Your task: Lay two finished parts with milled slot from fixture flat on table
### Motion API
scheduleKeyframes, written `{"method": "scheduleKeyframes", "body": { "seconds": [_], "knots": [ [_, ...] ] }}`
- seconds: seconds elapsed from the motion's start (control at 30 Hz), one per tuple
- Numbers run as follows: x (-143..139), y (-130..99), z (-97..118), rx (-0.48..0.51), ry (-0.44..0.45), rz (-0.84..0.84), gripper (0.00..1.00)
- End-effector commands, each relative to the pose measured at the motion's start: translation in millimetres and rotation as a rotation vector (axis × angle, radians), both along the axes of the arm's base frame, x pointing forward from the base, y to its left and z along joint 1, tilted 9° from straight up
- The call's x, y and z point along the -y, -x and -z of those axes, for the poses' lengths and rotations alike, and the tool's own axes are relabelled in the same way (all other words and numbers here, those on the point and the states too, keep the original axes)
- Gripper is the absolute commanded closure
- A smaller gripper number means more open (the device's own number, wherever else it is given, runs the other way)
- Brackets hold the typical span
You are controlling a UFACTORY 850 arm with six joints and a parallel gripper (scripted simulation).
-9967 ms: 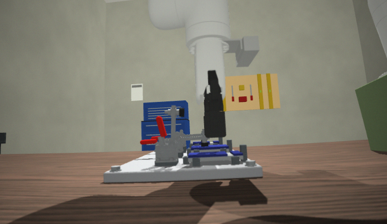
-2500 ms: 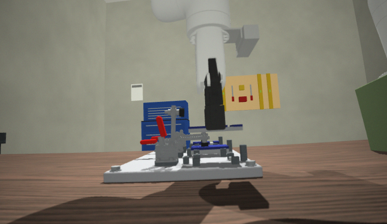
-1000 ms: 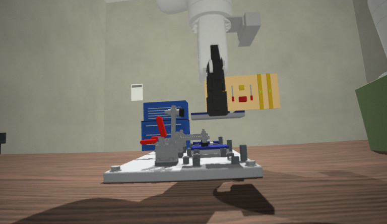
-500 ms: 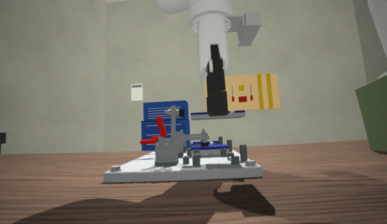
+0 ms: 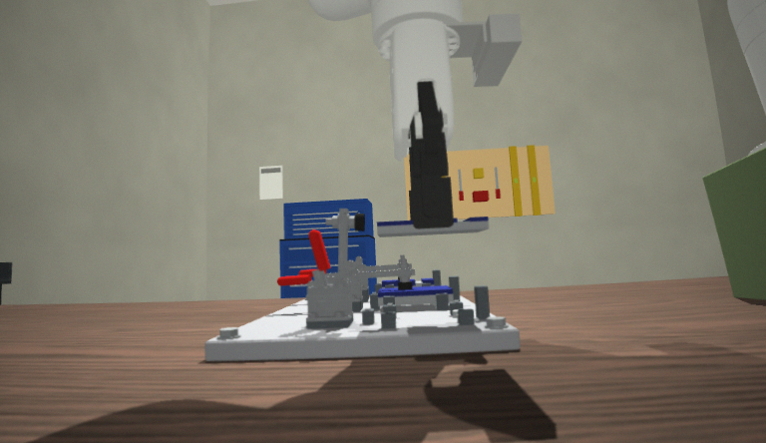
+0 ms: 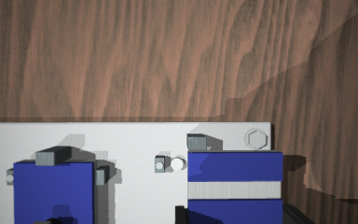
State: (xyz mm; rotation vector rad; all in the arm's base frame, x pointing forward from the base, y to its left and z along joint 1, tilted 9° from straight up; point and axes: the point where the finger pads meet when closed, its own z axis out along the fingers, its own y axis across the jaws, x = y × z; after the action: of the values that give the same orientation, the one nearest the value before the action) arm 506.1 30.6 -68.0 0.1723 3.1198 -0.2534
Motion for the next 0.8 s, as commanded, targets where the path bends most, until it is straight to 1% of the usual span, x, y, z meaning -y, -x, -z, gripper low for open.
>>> {"method": "scheduleKeyframes", "body": {
  "seconds": [0.0,0.33,0.4,0.77],
  "knots": [
    [-8,-2,1,0.001,0.0,0.0,1.0],
    [-29,-4,4,0.001,0.0,0.0,1.0],
    [-29,-4,4,0.001,0.0,0.0,1.0],
    [-55,-7,8,0.001,0.0,0.0,1.0]
  ]
}}
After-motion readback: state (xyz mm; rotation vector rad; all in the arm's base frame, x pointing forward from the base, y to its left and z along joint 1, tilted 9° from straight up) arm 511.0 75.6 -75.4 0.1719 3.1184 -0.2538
